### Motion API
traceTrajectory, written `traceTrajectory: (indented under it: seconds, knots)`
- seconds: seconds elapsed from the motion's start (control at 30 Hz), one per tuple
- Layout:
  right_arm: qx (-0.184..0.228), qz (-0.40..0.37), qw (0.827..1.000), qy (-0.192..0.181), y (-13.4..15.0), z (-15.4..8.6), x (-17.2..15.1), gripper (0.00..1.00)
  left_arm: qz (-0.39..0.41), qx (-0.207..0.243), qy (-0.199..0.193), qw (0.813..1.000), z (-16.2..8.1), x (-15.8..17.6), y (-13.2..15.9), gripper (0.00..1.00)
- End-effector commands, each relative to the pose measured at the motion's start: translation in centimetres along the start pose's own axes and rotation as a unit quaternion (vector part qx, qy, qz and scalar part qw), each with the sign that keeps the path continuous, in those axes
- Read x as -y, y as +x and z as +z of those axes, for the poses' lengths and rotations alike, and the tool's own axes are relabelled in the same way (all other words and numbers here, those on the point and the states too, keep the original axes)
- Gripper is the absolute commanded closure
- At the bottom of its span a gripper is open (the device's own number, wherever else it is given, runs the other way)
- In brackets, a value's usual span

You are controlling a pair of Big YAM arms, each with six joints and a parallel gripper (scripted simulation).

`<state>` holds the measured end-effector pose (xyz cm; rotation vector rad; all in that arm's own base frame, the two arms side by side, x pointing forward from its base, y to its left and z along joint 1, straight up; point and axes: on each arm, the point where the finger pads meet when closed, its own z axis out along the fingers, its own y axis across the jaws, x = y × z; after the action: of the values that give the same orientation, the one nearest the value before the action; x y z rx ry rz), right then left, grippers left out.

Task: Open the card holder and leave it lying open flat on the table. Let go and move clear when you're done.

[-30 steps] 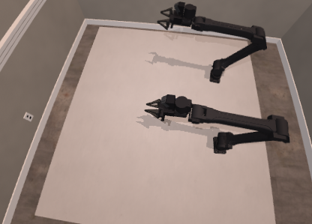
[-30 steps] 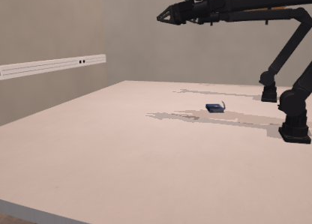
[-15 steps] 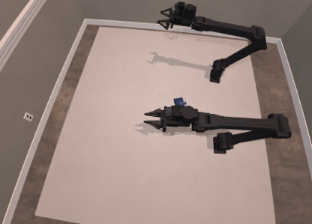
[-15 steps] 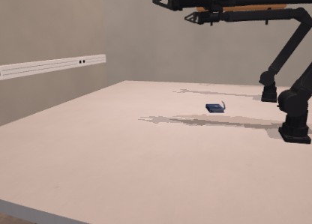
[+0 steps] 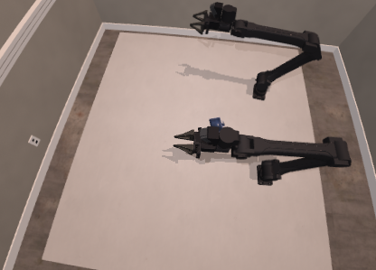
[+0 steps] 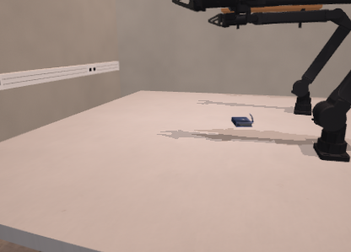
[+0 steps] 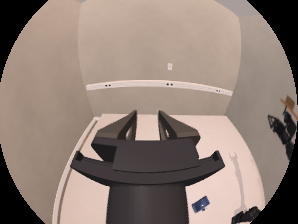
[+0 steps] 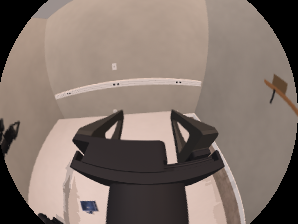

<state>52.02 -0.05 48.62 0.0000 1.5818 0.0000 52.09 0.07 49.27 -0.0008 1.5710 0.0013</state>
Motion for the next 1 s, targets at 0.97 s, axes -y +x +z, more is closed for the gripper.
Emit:
traceTrajectory:
  seconds: [0.97]
  knots:
    - [0.025, 0.000, 1.000, 0.000, -2.8, -0.3, 0.0, 0.64, -0.004, -0.007, 0.005, 1.000, -0.3, 0.7, 0.6, 0.64]
